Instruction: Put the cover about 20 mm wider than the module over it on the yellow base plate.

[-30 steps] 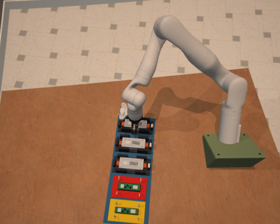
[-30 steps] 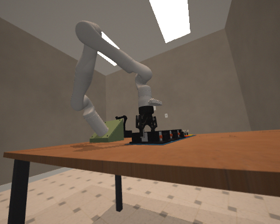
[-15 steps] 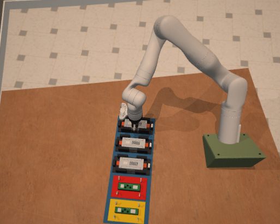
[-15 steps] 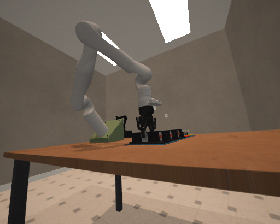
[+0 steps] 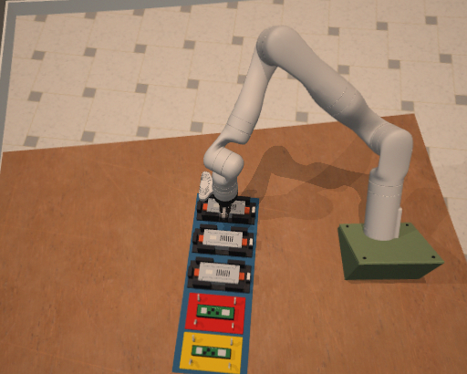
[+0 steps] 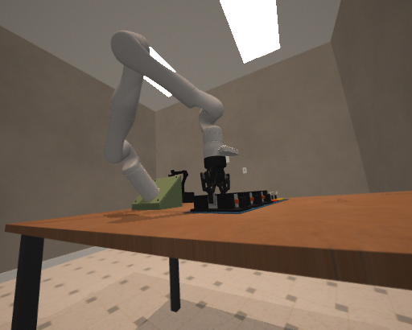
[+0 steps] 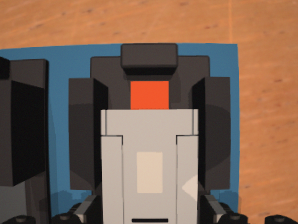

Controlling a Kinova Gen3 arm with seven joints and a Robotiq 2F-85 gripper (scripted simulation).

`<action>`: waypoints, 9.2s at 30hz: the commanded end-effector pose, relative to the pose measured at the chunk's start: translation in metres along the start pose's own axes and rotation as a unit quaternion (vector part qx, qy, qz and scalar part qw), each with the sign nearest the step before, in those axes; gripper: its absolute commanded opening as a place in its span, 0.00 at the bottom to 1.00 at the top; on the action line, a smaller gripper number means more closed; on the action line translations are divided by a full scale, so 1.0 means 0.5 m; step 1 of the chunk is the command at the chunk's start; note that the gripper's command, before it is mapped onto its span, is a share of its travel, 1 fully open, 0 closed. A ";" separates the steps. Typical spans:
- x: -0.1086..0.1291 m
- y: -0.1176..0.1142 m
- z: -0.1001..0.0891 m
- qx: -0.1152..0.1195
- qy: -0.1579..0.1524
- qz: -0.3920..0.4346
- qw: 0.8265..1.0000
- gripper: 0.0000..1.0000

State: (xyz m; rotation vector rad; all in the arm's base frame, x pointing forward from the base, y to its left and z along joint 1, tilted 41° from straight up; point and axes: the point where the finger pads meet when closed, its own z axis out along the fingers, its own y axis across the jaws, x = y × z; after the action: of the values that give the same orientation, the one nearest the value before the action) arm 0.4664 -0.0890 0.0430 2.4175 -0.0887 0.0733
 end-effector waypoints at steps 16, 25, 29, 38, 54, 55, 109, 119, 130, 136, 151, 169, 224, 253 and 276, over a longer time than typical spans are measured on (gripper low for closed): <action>0.001 -0.001 -0.002 0.000 0.001 0.000 1.000 0.00; 0.001 -0.001 -0.002 0.000 0.001 0.000 1.000 0.00; 0.001 -0.001 -0.002 0.000 0.001 0.000 1.000 0.00; 0.001 -0.001 -0.002 0.000 0.001 0.000 1.000 0.00; 0.001 -0.001 -0.002 0.000 0.001 0.000 1.000 0.00; 0.001 -0.001 -0.008 0.000 0.001 0.000 1.000 0.00; 0.001 -0.001 -0.120 0.000 0.001 0.000 1.000 0.00; 0.001 -0.001 -0.120 0.000 0.001 0.000 1.000 0.00; 0.001 -0.001 -0.120 0.000 0.001 0.000 1.000 0.00; 0.001 -0.001 -0.120 0.000 0.001 0.000 1.000 0.00; 0.001 -0.001 -0.120 0.000 0.001 0.000 1.000 1.00; 0.001 -0.001 -0.120 0.000 0.001 0.000 1.000 1.00; 0.001 -0.001 -0.062 0.000 0.001 0.000 1.000 1.00; 0.001 -0.001 -0.022 0.000 0.001 0.000 1.000 1.00; 0.001 -0.001 -0.002 0.000 0.001 0.000 1.000 0.70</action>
State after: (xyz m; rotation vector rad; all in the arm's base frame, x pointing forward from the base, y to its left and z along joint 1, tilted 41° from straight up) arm 0.4664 -0.0890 0.0430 2.4175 -0.0887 0.0733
